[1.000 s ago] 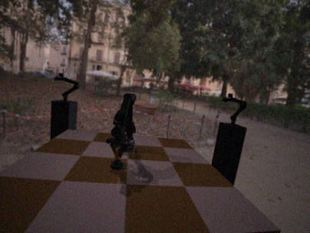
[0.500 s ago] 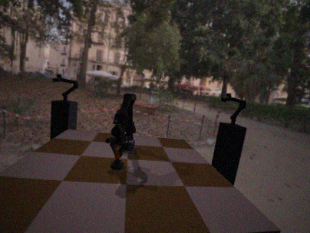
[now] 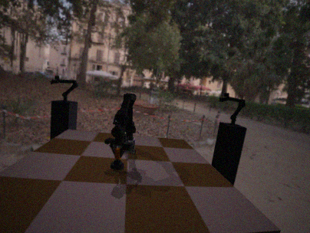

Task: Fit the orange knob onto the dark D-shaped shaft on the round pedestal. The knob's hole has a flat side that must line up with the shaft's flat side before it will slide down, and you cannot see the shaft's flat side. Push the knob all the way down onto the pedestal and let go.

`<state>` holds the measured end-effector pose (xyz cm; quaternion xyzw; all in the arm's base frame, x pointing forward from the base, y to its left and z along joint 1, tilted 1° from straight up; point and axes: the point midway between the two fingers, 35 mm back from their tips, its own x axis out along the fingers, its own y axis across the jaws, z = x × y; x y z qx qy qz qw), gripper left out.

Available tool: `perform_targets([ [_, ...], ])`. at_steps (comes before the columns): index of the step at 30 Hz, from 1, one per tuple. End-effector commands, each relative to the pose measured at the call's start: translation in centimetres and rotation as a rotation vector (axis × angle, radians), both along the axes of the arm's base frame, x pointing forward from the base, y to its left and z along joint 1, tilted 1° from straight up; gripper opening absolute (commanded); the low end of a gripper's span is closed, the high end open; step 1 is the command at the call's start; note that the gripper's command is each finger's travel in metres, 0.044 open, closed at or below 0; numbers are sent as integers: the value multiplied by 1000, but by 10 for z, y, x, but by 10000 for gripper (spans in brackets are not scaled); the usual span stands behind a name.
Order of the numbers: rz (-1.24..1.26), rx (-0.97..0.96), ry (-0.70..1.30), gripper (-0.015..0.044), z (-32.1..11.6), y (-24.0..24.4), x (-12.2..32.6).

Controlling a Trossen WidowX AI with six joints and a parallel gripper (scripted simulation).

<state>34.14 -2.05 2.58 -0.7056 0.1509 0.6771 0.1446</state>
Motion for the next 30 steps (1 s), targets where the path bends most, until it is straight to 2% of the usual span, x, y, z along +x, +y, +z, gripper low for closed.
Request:
perform_targets([
  [1, 7, -2, 0, 0, -1, 0, 0],
  [25, 7, -2, 0, 0, 4, -1, 1],
  [30, 132, -7, 2, 0, 4, -1, 1],
])
